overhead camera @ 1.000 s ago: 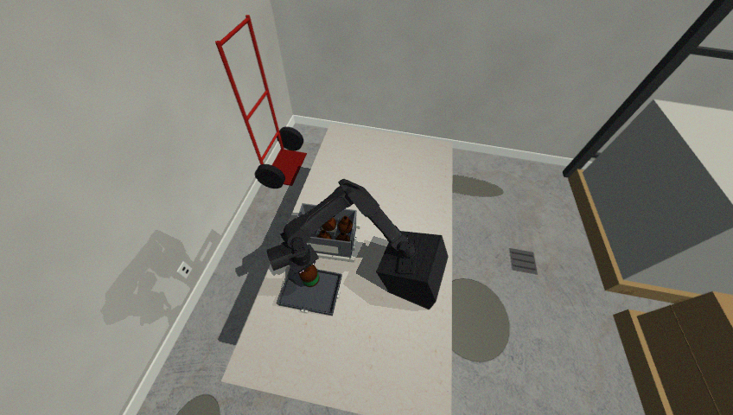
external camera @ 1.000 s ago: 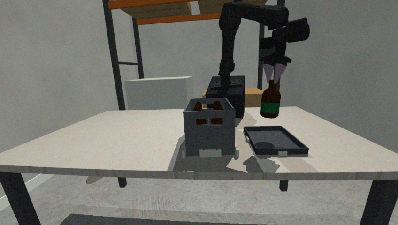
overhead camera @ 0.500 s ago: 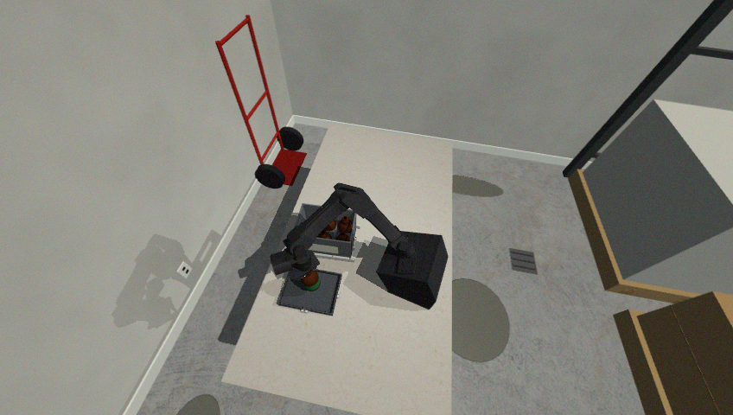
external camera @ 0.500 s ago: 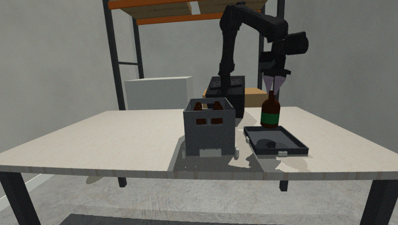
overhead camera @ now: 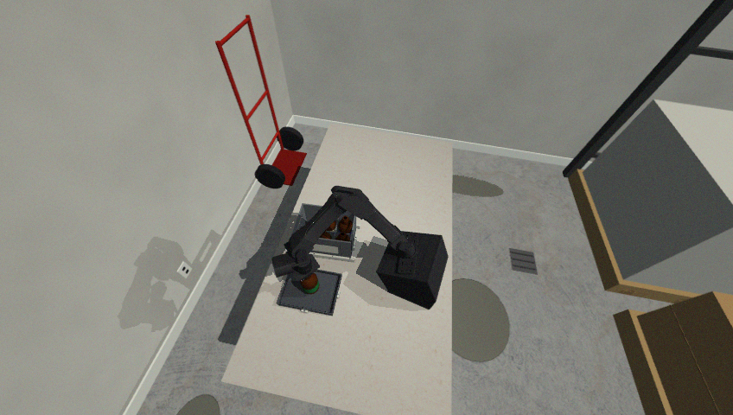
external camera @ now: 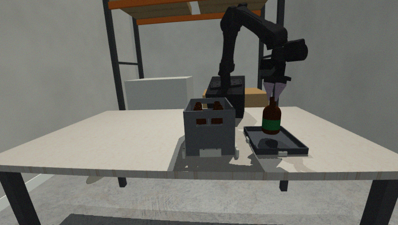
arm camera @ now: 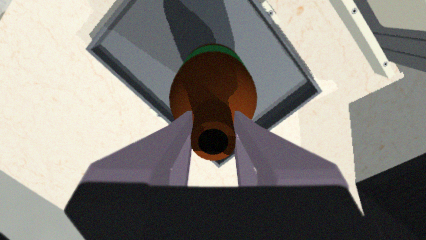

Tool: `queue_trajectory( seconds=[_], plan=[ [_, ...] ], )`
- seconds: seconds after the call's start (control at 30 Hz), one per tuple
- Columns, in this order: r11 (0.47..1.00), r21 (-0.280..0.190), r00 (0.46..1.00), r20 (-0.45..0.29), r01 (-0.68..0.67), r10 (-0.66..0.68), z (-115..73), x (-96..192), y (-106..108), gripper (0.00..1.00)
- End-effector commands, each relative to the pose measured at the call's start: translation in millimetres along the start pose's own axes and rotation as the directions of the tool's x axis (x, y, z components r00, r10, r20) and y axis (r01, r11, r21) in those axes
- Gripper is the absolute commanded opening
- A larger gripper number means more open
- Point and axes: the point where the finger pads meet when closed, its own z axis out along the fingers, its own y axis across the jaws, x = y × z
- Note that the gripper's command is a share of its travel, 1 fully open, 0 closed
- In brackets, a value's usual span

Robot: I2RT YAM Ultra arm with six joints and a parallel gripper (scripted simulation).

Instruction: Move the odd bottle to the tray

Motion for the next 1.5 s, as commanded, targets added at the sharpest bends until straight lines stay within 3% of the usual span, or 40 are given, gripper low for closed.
queue_trajectory(
  seconds=[0.0, 0.13, 0.23, 0.33, 0.37, 0.53, 1.47],
  plan=[
    [1.0, -0.017, 1.0, 0.02, -0.001, 0.001, 4.3, -4, 5, 0.0],
    [0.998, -0.059, 0.999, 0.03, -0.015, 0.016, -5.6, -10, 14, 0.0],
    [1.0, -0.025, 1.0, 0.021, -0.001, 0.001, 7.0, -3, 6, 0.0],
    [1.0, -0.023, 1.0, 0.02, 0.001, 0.0, 7.7, -2, 5, 0.0],
    [0.997, -0.069, 0.999, 0.033, -0.019, 0.021, -6.2, -11, 16, 0.0],
    [0.999, -0.047, 1.0, 0.027, -0.009, 0.01, -2.0, -9, 11, 0.0],
    [0.999, -0.047, 1.0, 0.027, -0.01, 0.012, -1.9, -9, 11, 0.0]
  ],
)
